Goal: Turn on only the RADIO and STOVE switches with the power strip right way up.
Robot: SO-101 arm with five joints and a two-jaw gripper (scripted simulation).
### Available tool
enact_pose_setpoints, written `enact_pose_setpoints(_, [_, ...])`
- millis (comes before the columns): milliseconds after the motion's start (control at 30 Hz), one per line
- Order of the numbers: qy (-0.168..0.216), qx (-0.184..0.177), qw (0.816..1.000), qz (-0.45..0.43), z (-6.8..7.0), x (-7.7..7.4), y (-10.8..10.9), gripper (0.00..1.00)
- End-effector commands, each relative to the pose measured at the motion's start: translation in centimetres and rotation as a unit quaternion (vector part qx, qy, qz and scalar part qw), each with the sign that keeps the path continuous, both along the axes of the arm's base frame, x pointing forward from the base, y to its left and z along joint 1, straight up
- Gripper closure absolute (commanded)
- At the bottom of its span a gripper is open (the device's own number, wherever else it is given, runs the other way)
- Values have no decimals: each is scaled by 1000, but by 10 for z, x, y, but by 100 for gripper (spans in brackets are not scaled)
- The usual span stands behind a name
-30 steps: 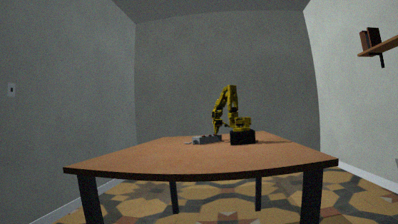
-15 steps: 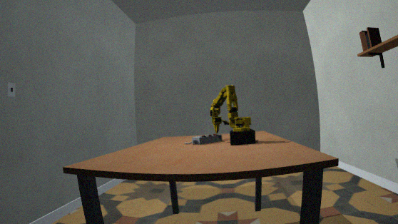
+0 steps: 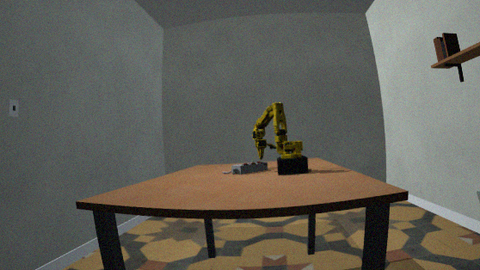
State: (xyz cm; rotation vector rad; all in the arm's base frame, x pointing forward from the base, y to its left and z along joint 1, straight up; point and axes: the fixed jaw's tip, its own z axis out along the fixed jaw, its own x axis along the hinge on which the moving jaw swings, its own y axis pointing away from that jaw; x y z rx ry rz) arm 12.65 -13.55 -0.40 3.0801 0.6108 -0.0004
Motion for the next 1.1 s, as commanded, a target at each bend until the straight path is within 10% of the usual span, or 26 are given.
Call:
enact_pose_setpoints(0, [0,1,1000,9,1,2,1,100])
enact_pose_setpoints(600, [0,1,999,35,2,9,8,100])
enact_pose_setpoints(1067, [0,1,980,198,11,44,58,100])
